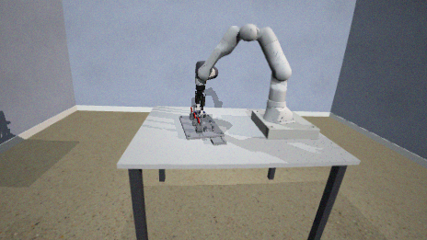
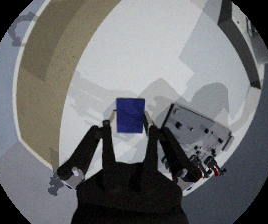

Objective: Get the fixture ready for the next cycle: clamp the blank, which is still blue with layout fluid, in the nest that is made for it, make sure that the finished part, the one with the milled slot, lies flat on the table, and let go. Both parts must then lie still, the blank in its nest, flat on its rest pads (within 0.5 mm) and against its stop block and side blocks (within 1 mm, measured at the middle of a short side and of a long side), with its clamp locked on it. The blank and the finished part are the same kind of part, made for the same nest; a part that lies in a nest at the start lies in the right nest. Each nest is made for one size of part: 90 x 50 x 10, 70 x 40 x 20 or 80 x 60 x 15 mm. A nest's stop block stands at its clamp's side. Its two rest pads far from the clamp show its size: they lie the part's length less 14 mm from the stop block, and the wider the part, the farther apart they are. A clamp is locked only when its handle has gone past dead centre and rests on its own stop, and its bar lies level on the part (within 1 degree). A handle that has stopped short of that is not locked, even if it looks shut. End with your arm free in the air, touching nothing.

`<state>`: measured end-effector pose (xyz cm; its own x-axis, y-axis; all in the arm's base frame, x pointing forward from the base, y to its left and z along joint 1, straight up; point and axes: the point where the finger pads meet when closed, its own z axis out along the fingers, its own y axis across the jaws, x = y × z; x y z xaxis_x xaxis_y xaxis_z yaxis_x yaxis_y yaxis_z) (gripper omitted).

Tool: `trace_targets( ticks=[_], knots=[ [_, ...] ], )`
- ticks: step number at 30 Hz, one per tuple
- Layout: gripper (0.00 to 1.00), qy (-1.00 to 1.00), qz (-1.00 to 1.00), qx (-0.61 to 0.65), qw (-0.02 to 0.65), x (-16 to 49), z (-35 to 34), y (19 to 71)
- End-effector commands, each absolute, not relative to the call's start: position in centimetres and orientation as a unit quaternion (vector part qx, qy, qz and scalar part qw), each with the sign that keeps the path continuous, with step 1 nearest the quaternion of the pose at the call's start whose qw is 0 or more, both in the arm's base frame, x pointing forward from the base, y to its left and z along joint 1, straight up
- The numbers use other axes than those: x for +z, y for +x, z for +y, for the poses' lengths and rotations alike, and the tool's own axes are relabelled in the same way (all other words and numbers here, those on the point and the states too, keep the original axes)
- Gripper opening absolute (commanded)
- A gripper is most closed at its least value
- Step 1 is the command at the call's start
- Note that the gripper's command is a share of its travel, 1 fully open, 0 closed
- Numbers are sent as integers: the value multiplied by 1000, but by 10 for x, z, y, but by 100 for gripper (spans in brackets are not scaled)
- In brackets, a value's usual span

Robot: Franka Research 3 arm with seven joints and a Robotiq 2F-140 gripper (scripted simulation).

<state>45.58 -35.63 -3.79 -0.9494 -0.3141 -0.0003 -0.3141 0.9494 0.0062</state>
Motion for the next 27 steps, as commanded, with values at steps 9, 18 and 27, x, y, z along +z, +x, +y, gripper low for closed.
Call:
trace_targets(
  ticks=[9, 18, 27],
  knots=[
    [0, 162, -987, -2, -1, -36, -357, 456],
    [0, 162, -987, -2, -1, -15, -357, 456],
    [0, 162, -987, -2, -1, 15, -357, 456]
  ],
)
